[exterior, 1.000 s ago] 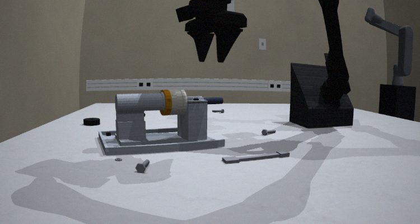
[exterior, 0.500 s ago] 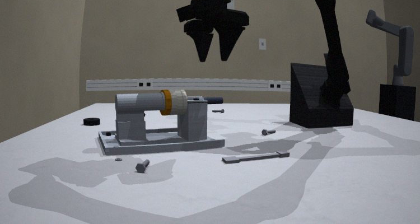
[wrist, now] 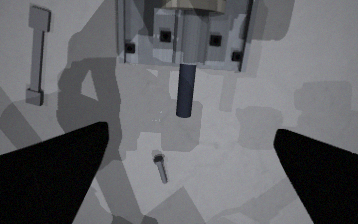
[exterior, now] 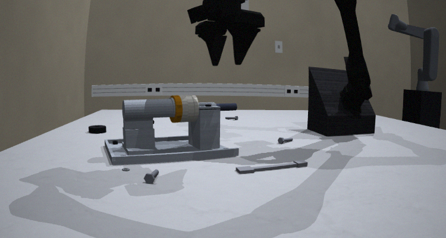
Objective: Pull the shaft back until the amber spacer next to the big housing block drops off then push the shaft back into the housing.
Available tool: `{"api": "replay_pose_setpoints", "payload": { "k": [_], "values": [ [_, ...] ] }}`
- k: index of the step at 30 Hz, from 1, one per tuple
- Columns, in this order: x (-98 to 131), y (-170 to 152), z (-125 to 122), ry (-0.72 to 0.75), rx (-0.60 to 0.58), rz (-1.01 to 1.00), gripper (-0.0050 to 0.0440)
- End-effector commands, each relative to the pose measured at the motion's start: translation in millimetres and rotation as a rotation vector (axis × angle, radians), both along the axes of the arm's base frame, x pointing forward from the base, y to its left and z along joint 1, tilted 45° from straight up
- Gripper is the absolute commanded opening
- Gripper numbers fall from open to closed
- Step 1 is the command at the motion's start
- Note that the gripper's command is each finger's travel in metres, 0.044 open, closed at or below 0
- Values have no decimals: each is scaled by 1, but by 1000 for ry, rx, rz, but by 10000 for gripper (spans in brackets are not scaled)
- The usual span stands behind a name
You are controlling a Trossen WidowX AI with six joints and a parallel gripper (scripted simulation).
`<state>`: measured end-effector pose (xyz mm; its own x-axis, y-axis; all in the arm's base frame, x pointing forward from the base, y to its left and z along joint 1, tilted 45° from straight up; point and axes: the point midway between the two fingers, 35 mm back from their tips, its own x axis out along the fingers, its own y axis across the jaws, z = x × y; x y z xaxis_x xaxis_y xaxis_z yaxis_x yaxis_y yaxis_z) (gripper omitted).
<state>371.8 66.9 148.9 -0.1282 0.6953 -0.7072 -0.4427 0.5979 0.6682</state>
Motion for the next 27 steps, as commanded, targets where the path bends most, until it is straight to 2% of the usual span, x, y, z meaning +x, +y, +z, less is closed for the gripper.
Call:
{"api": "replay_pose_setpoints", "payload": {
  "k": [1,14,20,24,26,27],
  "values": [
    [2,-3,9,-32,-1,-6,440],
    [2,-3,8,-64,7,9,440],
    [4,3,-12,-404,37,227,440],
    [6,4,-21,-564,38,320,440],
    [6,4,-21,-564,38,320,440],
    [14,4,-23,-646,27,347,440]
  ]
}}
